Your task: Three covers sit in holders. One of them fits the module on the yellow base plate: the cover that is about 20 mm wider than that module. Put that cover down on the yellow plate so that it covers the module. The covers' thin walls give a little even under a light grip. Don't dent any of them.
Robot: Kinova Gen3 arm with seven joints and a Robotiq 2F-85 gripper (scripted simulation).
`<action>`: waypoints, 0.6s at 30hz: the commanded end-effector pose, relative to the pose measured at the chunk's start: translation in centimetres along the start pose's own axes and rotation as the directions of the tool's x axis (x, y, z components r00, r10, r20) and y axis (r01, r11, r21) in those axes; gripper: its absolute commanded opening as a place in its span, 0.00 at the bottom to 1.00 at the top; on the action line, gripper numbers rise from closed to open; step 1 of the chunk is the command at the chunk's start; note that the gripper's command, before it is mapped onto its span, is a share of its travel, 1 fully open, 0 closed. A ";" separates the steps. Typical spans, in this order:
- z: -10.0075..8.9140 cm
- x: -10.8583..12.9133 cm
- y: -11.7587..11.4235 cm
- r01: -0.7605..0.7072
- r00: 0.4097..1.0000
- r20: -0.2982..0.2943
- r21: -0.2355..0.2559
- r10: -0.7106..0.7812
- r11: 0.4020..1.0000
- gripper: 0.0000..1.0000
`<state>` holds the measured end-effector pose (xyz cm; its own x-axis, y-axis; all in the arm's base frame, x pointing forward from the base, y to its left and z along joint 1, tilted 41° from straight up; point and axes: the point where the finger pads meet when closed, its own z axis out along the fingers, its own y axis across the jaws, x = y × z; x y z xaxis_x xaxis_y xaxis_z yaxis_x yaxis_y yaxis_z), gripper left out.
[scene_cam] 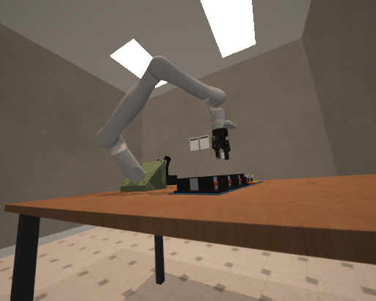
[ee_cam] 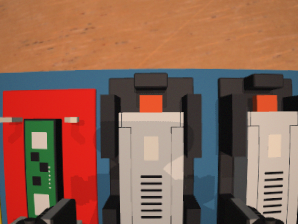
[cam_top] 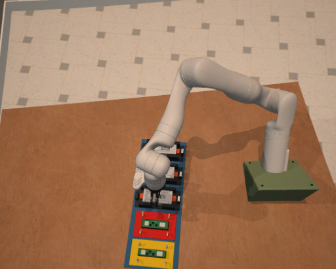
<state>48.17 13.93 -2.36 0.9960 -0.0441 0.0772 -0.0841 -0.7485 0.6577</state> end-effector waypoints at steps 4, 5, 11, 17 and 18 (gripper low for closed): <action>-0.1 0.0 0.0 0.000 1.000 -0.002 0.002 0.000 1.000 1.00; -0.1 0.0 0.0 0.000 1.000 -0.002 0.002 0.000 1.000 1.00; -0.1 0.0 0.0 0.000 1.000 -0.002 0.002 0.000 1.000 1.00; 0.0 0.0 3.6 0.000 1.000 -0.002 0.002 0.000 1.000 1.00; 0.1 0.0 4.2 0.000 1.000 -0.002 0.002 0.000 1.000 1.00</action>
<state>47.99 12.28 -1.07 0.9961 -0.0450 0.0764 -0.0843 -0.7477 0.6587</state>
